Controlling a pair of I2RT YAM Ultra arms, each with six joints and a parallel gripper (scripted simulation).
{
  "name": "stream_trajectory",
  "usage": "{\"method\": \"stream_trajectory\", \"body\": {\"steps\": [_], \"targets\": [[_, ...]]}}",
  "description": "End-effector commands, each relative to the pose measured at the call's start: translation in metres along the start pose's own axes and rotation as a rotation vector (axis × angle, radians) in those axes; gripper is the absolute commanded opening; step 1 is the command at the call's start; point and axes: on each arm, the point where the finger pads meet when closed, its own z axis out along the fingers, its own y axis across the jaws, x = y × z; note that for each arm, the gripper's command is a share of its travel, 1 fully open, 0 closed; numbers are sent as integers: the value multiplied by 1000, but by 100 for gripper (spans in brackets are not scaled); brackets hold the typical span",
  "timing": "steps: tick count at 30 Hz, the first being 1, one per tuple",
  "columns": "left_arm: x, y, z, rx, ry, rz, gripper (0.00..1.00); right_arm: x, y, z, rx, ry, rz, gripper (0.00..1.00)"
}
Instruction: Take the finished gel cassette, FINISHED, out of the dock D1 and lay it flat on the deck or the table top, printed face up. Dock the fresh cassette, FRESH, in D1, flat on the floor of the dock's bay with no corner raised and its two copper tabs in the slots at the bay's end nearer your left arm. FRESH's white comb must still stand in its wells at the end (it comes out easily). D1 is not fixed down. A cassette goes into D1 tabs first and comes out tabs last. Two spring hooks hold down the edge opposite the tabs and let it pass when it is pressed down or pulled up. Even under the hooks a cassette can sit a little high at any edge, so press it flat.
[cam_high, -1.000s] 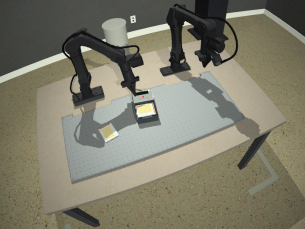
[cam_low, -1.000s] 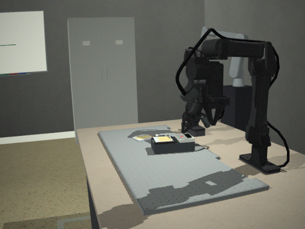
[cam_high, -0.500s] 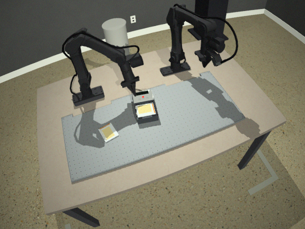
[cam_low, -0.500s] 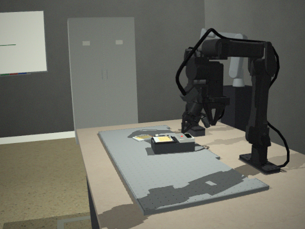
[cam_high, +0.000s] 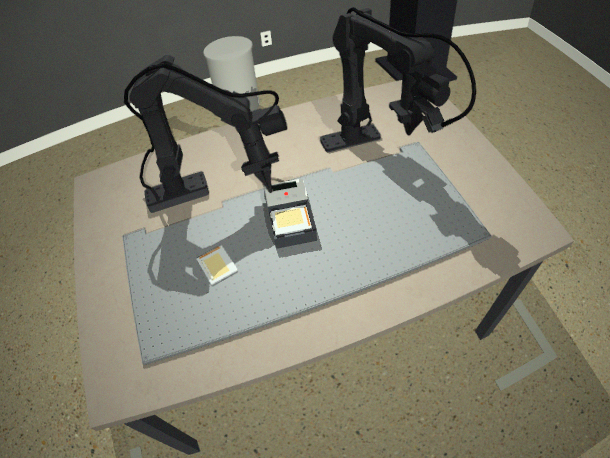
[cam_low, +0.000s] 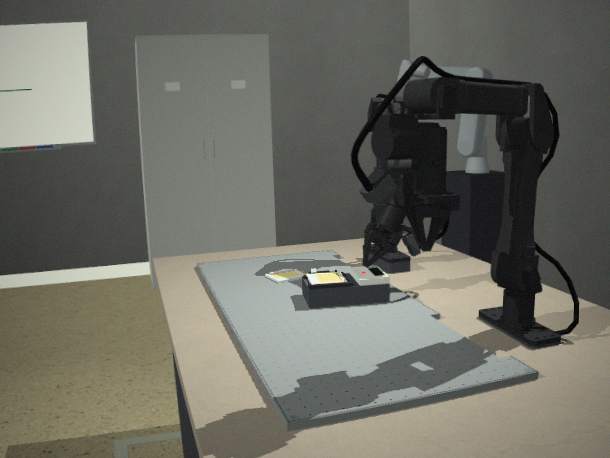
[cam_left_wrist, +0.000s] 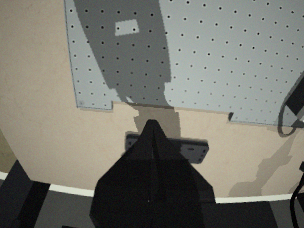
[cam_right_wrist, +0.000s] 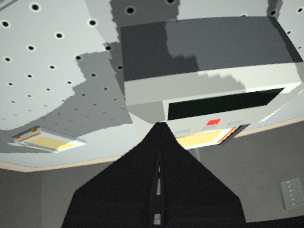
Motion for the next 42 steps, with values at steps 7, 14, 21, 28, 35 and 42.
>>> {"method": "stream_trajectory", "body": {"steps": [7,14,21,28,35,42], "targets": [[3,2,-6,4,32,-5,0,-59,50,20,-143,-201,-100,0],[3,2,-6,4,32,-5,0,-59,50,20,-143,-201,-100,0],[3,2,-6,4,32,-5,0,-59,50,20,-143,-201,-100,0],[3,2,-6,4,32,-5,0,-59,50,19,-143,-201,-100,0],[3,2,-6,4,32,-5,0,-59,50,19,-143,-201,-100,0],[-10,-12,-3,22,-3,123,0,-59,50,19,-143,-201,-100,0]]}}
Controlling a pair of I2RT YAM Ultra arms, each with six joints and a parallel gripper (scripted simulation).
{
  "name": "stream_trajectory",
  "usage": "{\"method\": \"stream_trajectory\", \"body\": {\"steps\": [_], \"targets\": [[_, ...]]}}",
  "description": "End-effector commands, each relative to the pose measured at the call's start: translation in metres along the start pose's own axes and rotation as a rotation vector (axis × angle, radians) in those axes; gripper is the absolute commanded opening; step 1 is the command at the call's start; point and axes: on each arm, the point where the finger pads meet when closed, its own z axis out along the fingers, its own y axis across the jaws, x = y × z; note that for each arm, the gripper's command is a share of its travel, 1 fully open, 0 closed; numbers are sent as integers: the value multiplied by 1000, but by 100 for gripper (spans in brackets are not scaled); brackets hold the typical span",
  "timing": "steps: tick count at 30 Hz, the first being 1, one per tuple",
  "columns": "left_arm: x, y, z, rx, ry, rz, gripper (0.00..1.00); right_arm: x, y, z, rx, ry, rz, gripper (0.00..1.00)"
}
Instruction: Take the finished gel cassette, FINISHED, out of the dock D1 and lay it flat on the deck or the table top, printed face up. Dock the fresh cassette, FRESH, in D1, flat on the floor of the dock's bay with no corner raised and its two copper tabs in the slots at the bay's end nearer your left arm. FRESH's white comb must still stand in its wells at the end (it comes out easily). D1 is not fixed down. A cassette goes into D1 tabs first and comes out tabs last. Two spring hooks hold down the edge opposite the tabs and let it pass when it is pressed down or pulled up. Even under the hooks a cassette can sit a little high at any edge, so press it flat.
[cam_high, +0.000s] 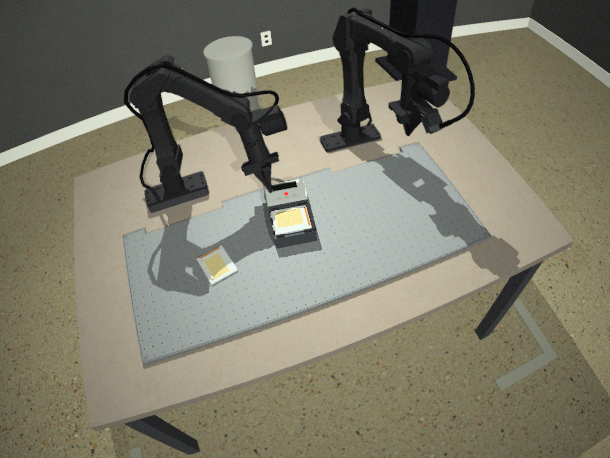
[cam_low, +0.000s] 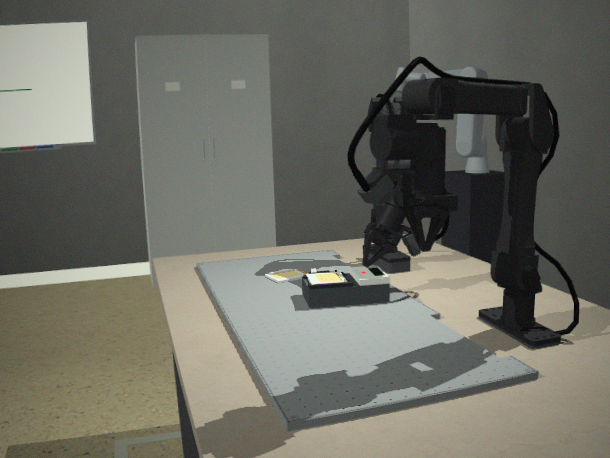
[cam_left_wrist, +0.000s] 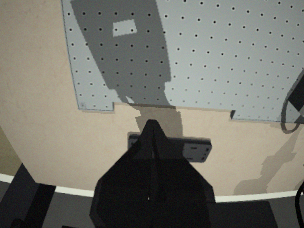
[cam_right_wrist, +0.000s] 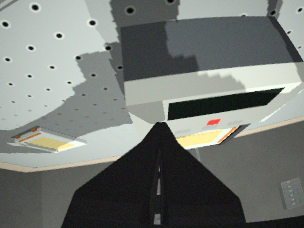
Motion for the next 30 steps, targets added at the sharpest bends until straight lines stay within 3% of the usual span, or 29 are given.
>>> {"method": "stream_trajectory", "body": {"steps": [1,3,17,21,23,30], "targets": [[-13,-13,-2,25,-16,119,0,-59,50,19,-143,-201,-101,0],[-13,-13,-2,25,-16,119,0,-59,50,19,-143,-201,-101,0],[-55,-68,10,88,-86,521,0,-59,50,19,-143,-201,-101,0],[-60,-77,11,90,-87,533,0,-59,50,19,-143,-201,-101,0],[-64,-82,11,92,-147,565,0,-59,50,19,-143,-201,-101,0],[-79,-100,11,92,-149,567,0,-59,50,19,-143,-201,-101,0]]}}
